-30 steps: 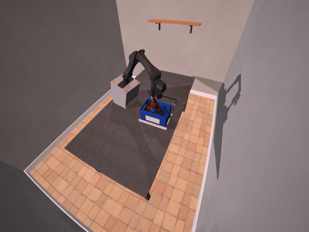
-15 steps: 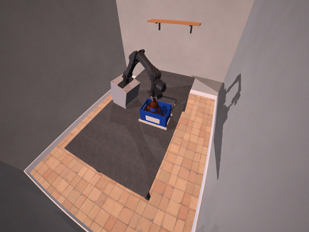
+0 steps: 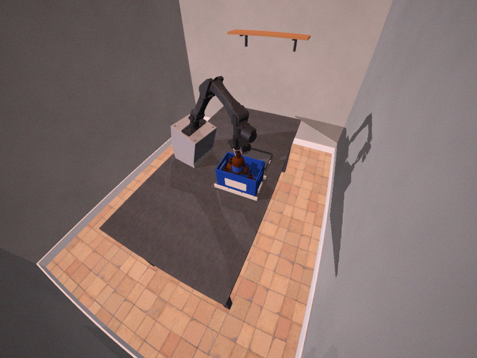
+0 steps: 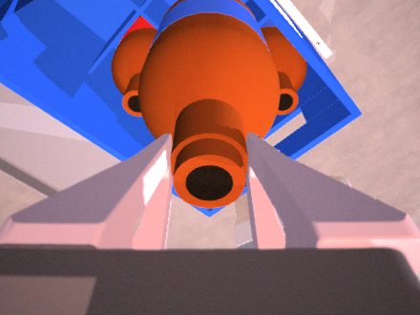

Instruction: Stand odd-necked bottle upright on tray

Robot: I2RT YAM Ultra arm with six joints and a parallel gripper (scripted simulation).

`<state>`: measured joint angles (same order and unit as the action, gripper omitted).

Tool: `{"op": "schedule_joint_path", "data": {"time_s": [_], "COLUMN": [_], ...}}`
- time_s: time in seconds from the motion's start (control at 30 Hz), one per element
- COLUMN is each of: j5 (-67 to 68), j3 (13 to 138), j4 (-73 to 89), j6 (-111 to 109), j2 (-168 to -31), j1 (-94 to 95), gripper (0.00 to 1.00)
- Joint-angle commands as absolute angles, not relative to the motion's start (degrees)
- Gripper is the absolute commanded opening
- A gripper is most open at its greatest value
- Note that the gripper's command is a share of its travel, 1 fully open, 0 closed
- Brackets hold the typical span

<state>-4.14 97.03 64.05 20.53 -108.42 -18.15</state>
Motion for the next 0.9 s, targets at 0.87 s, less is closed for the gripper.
{"op": "schedule_joint_path", "data": {"time_s": [0.87], "j5": [-4.5], "j3": [101.0], "j4": [67.3], "j6": [20.1], "j2": [-104.3], "j1": [-19.2], "gripper": [0.00]}}
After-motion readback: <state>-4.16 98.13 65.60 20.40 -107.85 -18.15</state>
